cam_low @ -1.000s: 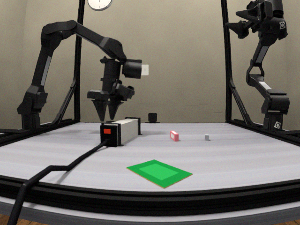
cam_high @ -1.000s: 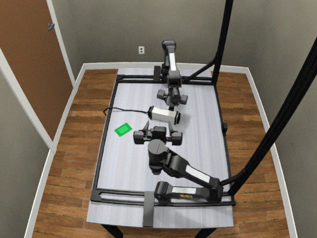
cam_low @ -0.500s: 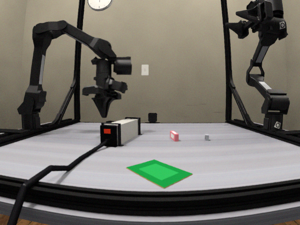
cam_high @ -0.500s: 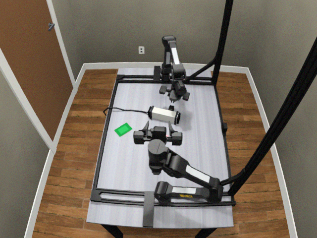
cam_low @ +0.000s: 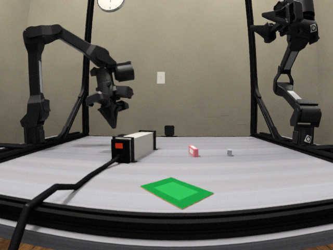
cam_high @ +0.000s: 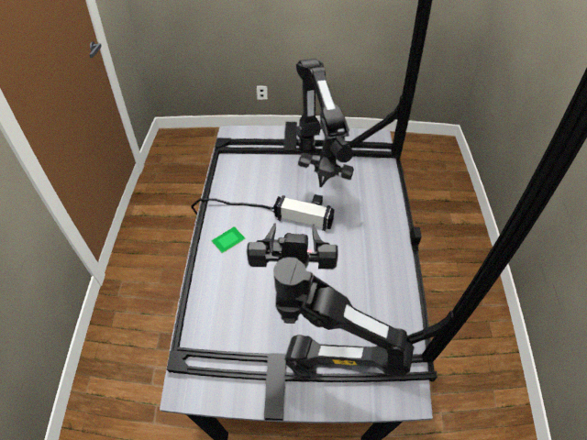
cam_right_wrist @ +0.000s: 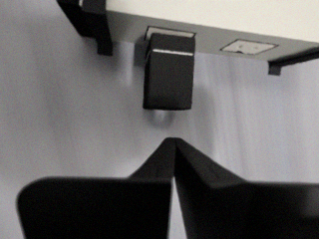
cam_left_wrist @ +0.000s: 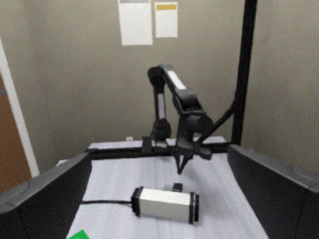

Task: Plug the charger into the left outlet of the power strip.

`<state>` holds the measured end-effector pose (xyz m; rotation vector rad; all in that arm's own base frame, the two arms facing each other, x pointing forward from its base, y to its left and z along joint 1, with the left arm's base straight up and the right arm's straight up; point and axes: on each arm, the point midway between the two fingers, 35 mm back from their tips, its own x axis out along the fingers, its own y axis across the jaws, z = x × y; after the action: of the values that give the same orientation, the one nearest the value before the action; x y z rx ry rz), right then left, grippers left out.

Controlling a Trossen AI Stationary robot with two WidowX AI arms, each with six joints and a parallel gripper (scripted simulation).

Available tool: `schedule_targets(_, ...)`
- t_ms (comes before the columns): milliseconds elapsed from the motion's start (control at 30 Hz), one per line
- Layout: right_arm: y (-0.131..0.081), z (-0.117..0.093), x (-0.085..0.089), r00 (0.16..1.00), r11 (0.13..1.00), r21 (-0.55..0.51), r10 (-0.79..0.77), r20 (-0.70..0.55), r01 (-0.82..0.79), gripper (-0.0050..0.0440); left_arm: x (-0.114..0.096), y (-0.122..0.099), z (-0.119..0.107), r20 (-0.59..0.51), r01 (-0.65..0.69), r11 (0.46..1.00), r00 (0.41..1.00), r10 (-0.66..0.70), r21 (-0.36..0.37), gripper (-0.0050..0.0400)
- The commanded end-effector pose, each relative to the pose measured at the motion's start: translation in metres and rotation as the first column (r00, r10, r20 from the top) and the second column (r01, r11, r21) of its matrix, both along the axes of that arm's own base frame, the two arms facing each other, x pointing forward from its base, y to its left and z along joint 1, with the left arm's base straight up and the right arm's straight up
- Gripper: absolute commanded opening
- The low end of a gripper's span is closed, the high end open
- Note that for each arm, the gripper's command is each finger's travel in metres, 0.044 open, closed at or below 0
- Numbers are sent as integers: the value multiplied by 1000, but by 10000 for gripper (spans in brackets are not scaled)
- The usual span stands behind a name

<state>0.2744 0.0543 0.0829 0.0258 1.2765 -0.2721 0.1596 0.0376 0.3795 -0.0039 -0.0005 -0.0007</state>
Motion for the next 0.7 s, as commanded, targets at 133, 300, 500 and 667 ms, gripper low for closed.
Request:
schedule_targets(133, 4, 11, -7, 986, 1000, -21, 15, 164, -12, -3, 0, 0, 2, 1, 0, 1000, 1000, 0, 5, 400)
schedule_targets(300, 4, 12, -10, 977, 1000, -28, 20, 213, -14, -5, 0, 0, 2, 1, 0, 1000, 1000, 0, 5, 400)
schedule_targets(500, 6, 13, -16, 951, 999, -37, 25, 309, -14, -43, 0, 0, 2, 1, 0, 1000, 1000, 0, 5, 400)
schedule_targets(667, 6, 14, -22, 922, 999, -37, 25, 386, -11, -50, 0, 0, 2, 1, 0, 1000, 1000, 0, 5, 400)
